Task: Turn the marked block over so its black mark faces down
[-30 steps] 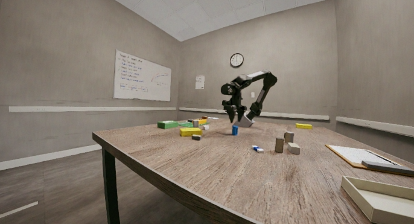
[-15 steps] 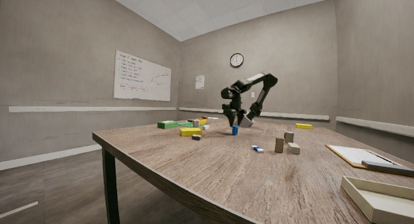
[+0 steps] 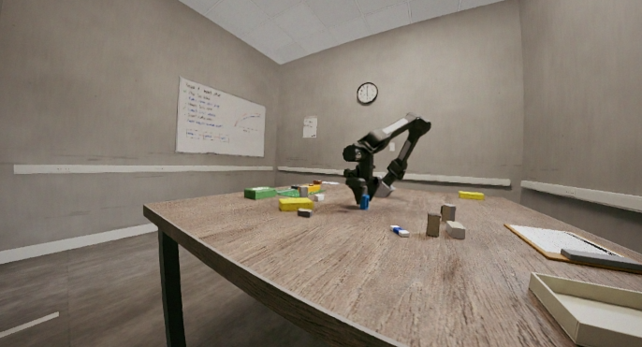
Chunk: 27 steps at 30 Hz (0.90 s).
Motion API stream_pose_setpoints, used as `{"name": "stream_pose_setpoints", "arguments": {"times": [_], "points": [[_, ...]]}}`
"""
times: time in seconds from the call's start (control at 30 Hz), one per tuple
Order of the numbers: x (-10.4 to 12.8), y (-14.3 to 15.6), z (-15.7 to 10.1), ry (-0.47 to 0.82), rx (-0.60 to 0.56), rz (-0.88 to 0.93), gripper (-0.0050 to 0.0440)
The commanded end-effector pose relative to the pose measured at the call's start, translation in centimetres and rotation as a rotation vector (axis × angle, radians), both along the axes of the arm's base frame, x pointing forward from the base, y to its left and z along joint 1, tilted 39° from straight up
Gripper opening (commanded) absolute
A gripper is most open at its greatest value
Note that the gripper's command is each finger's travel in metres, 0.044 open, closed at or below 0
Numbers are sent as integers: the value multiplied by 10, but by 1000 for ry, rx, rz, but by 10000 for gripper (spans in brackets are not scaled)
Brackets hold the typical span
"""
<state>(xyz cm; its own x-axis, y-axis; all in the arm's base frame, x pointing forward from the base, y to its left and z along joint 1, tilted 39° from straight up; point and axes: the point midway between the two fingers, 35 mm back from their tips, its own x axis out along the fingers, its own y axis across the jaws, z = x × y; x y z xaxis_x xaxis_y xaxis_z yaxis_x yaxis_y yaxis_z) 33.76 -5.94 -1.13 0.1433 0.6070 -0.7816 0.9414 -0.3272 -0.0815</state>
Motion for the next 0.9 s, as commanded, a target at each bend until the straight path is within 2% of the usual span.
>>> {"name": "stream_pose_setpoints", "arguments": {"times": [0.0,0.87], "points": [[0,5,-5,0,5,0,440],[2,10,-11,-4,2,0,440]]}}
